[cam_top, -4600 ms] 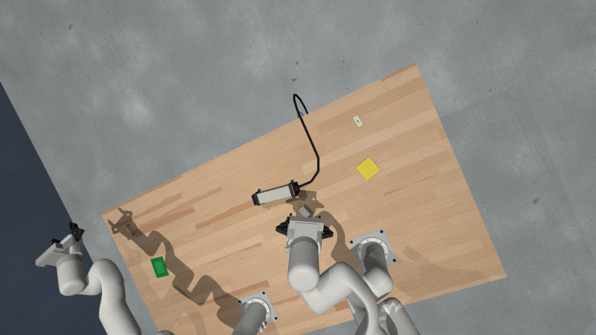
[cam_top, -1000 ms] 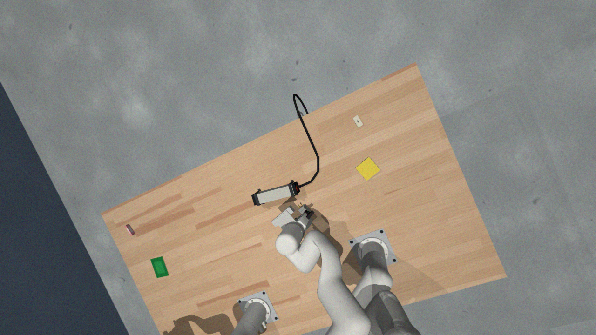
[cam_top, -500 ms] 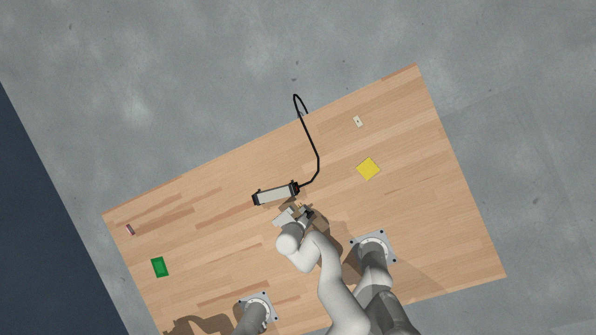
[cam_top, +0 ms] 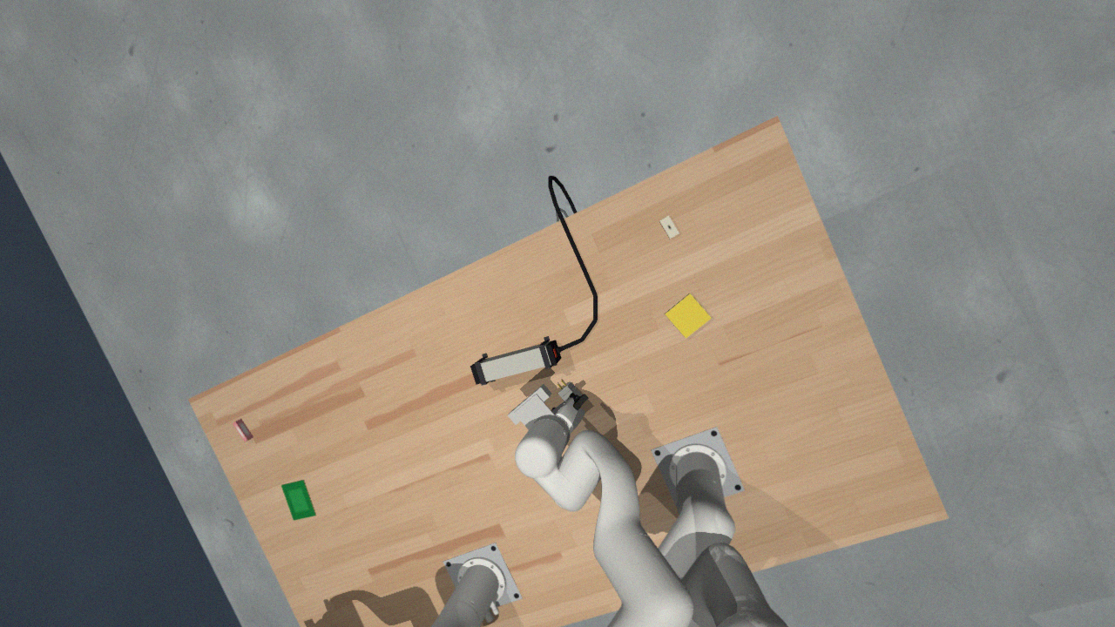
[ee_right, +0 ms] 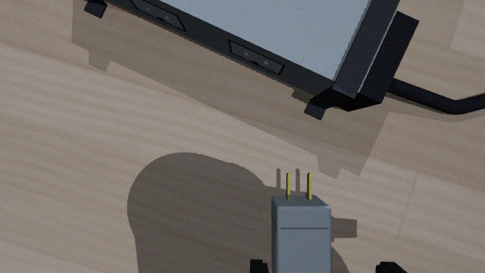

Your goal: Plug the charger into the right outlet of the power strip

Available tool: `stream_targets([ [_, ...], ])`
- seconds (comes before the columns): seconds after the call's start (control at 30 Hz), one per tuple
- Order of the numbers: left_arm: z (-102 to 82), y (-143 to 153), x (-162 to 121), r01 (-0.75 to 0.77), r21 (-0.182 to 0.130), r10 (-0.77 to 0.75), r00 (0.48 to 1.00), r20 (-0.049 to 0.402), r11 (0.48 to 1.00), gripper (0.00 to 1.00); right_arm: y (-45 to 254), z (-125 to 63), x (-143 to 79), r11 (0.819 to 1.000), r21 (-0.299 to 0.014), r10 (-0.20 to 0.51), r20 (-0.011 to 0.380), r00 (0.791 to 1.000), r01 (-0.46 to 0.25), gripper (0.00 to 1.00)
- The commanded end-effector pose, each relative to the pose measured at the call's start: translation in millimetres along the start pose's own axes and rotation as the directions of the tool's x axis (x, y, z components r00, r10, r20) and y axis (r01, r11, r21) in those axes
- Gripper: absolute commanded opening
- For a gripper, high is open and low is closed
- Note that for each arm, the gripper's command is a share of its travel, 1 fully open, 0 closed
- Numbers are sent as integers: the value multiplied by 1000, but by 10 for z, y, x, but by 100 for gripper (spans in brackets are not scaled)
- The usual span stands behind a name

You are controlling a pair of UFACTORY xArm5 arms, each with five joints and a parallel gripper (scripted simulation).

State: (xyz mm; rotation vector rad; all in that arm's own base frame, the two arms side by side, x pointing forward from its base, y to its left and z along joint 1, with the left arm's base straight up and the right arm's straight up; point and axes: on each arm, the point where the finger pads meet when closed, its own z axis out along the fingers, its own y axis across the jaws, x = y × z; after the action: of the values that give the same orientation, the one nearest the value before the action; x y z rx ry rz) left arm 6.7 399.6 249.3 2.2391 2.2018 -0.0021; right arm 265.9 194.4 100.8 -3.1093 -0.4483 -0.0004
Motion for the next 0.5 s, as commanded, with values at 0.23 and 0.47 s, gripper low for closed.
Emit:
stream_targets([
  [0.23, -7, 0, 4, 0, 0, 0, 1000, -2, 1000, 100, -2, 78, 5, 1000, 0, 0, -1, 1000, 0, 53],
  [0.47, -7, 0, 4, 0, 0, 0, 1000, -2, 1000, 100, -2, 165, 6, 1000, 0, 0, -1, 1000, 0, 53],
])
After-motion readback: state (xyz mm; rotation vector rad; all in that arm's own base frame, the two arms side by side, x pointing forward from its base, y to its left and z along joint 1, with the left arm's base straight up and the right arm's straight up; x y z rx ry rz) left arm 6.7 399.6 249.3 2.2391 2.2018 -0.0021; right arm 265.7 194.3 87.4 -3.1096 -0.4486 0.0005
